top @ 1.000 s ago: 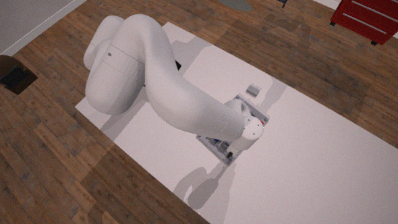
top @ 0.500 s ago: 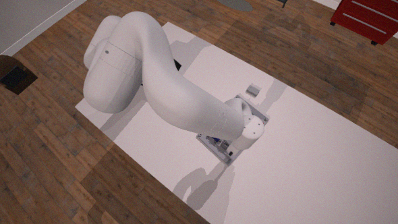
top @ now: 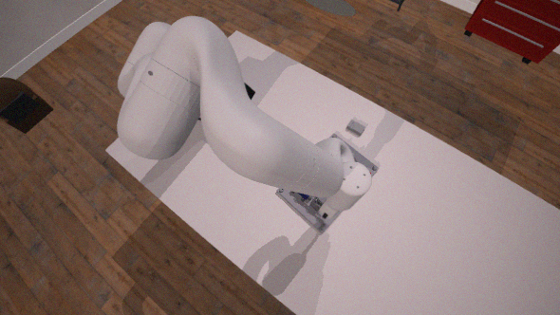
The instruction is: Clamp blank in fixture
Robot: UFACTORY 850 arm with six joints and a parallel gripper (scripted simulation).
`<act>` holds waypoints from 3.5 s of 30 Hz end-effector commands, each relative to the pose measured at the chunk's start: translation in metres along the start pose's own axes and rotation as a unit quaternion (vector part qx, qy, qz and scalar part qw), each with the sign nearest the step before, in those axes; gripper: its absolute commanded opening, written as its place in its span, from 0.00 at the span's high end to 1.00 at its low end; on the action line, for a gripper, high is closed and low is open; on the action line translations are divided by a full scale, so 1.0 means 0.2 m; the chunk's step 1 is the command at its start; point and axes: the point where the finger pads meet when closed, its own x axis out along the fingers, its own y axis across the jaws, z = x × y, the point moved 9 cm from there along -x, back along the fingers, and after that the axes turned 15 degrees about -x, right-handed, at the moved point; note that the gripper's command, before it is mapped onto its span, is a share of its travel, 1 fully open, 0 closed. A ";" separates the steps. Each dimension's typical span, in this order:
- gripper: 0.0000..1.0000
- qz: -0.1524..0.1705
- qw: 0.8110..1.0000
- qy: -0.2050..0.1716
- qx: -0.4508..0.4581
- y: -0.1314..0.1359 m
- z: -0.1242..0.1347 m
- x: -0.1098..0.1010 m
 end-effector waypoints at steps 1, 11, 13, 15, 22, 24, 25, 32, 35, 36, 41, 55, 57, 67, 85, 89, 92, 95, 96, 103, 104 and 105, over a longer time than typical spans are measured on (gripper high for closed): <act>1.00 0.000 1.000 0.001 0.000 0.00 0.00 0.00; 1.00 0.000 1.000 0.001 0.000 0.00 0.00 0.00; 1.00 0.000 1.000 0.001 0.000 0.00 0.00 0.00; 1.00 0.000 1.000 0.001 0.000 0.00 0.00 0.00; 1.00 0.000 1.000 0.001 0.000 0.00 0.00 0.00; 1.00 0.000 1.000 0.001 0.000 0.00 0.00 0.00; 1.00 0.000 1.000 0.001 0.000 0.00 0.00 0.00; 1.00 0.000 1.000 0.001 0.000 0.00 0.00 0.00; 1.00 0.000 1.000 0.001 0.000 0.00 0.00 0.00; 1.00 0.000 1.000 0.001 0.000 0.00 0.00 0.00; 1.00 0.000 1.000 0.001 0.000 0.00 0.00 0.00; 1.00 0.000 1.000 0.001 0.000 0.00 0.00 -0.02; 1.00 0.000 1.000 0.001 0.000 0.00 0.00 -0.02; 1.00 0.000 1.000 0.001 0.000 0.00 0.00 -0.02; 1.00 0.000 1.000 0.001 0.000 0.00 -0.01 0.01; 1.00 0.000 1.000 0.001 0.000 0.00 -0.01 0.01; 1.00 0.000 1.000 0.001 0.000 0.00 -0.01 0.01; 1.00 0.000 1.000 0.001 0.000 0.00 -0.01 0.01; 1.00 0.000 1.000 0.001 0.000 0.00 -0.01 0.01; 1.00 0.000 1.000 0.001 0.000 0.00 -0.01 0.02; 1.00 0.000 1.000 0.001 0.000 0.00 -0.01 0.02; 1.00 0.000 1.000 0.001 0.000 0.00 -0.01 0.02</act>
